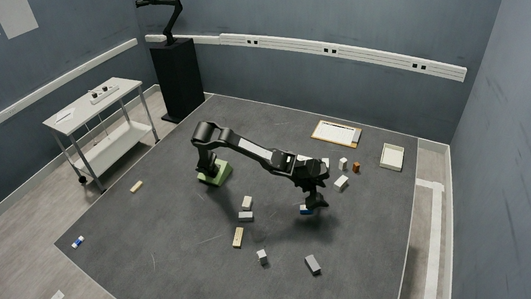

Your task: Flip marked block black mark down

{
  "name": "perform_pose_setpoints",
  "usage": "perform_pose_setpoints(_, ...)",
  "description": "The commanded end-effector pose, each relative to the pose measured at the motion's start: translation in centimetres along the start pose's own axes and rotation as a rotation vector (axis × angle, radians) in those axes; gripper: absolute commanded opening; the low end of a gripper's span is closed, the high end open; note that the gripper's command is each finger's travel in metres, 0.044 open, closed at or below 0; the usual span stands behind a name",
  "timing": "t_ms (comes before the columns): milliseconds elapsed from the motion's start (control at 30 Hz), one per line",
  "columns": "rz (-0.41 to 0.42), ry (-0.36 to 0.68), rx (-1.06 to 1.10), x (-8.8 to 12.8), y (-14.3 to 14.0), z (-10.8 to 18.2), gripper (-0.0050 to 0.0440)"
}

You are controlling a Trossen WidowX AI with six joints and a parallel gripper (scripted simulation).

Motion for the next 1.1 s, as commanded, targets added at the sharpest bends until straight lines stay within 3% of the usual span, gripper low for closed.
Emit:
perform_pose_setpoints(0,0.009,0.003,-0.004,0.4,-0.4,-0.8,0.0440)
perform_pose_setpoints(300,-0.012,0.193,-0.005,2.4,-0.4,-1.4,0.0440)
perform_pose_setpoints(367,-0.012,0.193,-0.005,2.4,-0.4,-1.4,0.0440)
perform_pose_setpoints(800,-0.051,0.575,-0.004,6.1,-0.3,-2.4,0.0440)
perform_pose_setpoints(1067,-0.063,0.671,-0.006,6.9,-0.4,-2.7,0.0440)
Point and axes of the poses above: the point midway between the two fingers, 35 mm back from their tips, its own x axis back along the fingers, its own y axis across the jaws, z = x × y, the point moved 3 cm from there along x, back along the fingers, and after that the axes turned 6 degrees about x, right-handed, at the moved point
